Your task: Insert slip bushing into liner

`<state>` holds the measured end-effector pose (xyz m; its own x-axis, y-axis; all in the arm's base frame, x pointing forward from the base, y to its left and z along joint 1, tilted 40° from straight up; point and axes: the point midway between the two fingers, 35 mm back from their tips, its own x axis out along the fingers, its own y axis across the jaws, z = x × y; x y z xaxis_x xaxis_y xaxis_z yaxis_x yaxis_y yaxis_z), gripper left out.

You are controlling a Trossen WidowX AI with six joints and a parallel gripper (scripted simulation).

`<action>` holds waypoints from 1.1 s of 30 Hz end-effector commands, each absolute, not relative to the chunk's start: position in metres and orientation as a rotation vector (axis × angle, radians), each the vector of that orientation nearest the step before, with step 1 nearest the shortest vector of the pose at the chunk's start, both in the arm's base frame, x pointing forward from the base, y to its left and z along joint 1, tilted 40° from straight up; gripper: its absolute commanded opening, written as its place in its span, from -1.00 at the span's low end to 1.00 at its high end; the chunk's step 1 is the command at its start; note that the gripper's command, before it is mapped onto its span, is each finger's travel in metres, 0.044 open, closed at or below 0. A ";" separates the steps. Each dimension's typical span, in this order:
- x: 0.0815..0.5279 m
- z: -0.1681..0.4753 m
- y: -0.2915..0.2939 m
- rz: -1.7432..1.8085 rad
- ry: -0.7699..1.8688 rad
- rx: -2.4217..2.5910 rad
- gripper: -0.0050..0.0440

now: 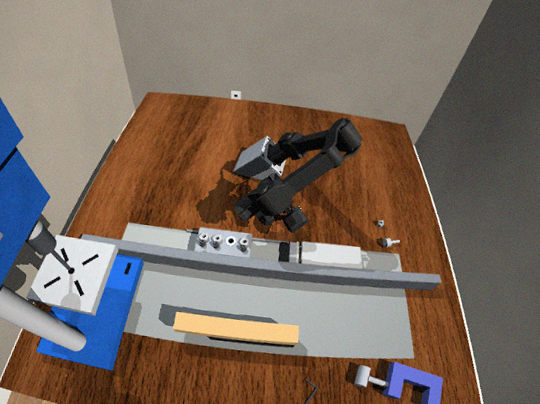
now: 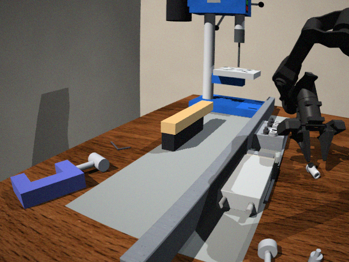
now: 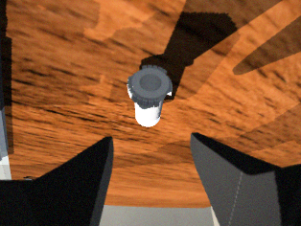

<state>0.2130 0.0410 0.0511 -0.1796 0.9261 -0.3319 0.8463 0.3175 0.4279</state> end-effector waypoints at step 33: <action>0.220 0.028 0.060 0.166 2.053 1.575 -0.12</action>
